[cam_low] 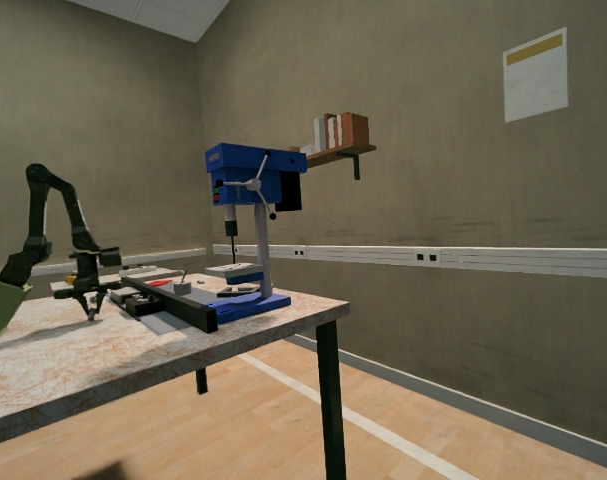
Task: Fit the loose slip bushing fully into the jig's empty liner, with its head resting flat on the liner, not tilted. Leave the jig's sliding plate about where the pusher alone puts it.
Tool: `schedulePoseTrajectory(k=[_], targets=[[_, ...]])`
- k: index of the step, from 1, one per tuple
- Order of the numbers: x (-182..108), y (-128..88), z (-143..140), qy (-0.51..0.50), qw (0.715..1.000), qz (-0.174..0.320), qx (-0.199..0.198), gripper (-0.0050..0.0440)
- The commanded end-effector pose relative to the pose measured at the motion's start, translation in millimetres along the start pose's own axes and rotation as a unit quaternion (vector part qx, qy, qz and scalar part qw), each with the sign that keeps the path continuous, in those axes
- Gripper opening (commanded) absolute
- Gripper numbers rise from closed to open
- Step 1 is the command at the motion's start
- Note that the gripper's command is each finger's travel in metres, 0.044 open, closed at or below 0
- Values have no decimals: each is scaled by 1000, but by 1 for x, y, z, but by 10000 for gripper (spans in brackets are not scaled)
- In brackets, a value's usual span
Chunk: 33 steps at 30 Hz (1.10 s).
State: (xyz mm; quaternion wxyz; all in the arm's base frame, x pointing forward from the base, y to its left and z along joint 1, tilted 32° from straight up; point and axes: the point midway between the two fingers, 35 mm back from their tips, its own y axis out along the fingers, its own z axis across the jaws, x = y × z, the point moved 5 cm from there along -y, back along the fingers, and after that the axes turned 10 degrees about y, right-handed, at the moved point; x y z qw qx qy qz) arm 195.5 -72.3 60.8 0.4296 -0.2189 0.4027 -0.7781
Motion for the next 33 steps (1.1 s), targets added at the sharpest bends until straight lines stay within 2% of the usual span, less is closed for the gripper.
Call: schedulePoseTrajectory(k=[1, 4, 19, 21, 33], targets=[[10, -2, 3, 1, 999, 51, 2, 112], [12, -2, 3, 2, 998, 59, 1, 112], [38, 3, 6, 9, 982, 187, -15, 112], [38, 3, 6, 9, 982, 187, -15, 112], [58, 11, 7, 16, 957, 287, -24, 112]])
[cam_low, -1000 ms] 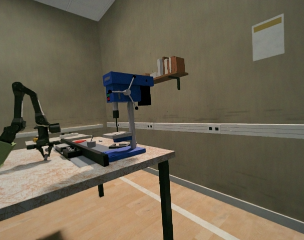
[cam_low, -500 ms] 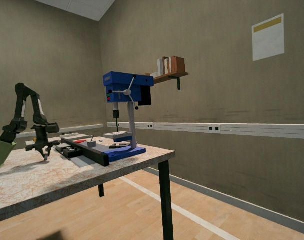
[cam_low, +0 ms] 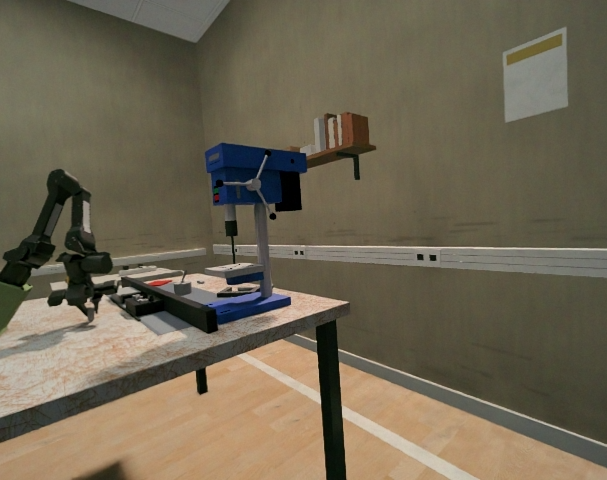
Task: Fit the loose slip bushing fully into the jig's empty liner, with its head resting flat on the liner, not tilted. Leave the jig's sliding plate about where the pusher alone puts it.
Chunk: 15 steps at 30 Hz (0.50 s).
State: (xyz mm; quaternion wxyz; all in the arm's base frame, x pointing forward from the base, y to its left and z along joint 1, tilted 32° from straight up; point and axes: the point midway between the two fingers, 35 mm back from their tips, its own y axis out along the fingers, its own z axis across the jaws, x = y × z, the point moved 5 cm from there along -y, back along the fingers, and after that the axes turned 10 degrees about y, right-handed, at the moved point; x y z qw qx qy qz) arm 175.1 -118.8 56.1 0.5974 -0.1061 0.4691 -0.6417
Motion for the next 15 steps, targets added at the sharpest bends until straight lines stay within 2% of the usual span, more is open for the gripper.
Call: schedulePoseTrajectory(k=[1, 5, 15], targets=[[10, -1, 4, -2, 999, 48, -5, 112], [13, -1, 4, -1, 998, 65, -6, 112], [31, 0, 5, 4, 988, 151, -14, 112]])
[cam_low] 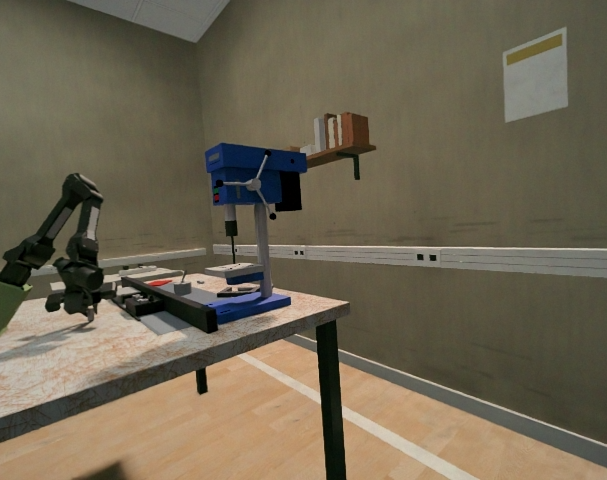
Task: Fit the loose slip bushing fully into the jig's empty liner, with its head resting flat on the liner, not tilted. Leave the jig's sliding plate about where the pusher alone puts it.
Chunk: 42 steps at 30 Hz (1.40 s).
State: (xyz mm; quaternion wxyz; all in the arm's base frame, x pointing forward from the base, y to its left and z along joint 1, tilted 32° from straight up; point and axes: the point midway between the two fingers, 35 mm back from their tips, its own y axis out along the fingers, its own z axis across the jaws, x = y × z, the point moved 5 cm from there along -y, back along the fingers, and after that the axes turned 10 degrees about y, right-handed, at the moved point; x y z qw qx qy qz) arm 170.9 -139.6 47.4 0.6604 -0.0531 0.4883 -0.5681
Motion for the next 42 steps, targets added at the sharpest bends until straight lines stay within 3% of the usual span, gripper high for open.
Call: schedulePoseTrajectory(k=[1, 11, 12, 15, 42], targets=[[10, -2, 3, -3, 999, 49, -7, 112], [22, -1, 4, 2, 994, 109, -12, 112], [16, -2, 4, 0, 997, 75, -4, 136], [16, -2, 4, 0, 997, 75, -4, 193], [16, -2, 4, 0, 997, 75, -4, 193]])
